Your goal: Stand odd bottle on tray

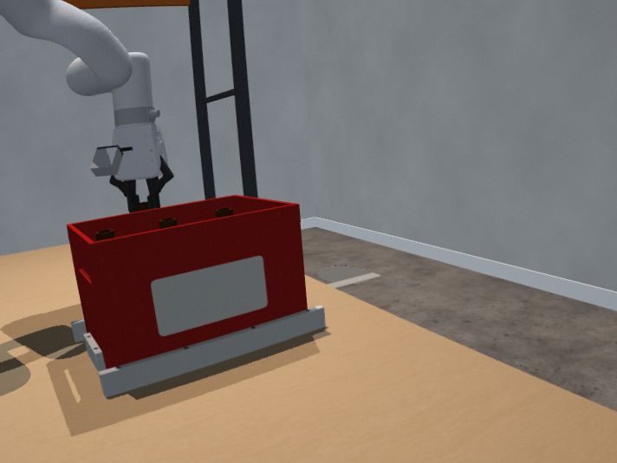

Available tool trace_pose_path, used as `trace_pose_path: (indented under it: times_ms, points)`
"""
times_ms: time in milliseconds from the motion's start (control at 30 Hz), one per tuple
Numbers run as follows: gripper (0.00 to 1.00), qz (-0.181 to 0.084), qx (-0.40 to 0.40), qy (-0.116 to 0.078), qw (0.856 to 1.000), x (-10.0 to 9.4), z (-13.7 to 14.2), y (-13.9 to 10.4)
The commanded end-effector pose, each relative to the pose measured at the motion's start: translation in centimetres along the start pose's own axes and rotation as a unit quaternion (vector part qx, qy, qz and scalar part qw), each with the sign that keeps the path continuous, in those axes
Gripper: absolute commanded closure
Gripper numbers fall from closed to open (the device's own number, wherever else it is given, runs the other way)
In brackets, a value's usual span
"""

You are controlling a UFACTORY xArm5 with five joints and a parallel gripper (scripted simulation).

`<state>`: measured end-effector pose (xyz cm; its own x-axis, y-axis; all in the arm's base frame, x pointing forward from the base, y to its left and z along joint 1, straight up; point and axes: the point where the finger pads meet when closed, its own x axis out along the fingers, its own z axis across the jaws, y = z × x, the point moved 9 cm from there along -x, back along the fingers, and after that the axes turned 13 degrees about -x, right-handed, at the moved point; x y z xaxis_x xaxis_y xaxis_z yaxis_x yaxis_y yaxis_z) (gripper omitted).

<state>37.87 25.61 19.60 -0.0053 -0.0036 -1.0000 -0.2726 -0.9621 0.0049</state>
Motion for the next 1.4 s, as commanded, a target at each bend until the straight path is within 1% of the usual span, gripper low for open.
trace_pose_path:
  times_ms: [0,400,433,1367]
  points:
    - [1.00,-0.002,0.000,0.001,1.000,-0.15,-0.06,-0.07]
    - [1.00,-0.002,0.000,0.001,1.000,-0.15,-0.06,-0.07]
    - [0.00,-0.002,0.000,0.001,1.000,-0.15,-0.06,-0.07]
    - [0.00,-0.002,0.000,0.001,1.000,-0.15,-0.06,-0.07]
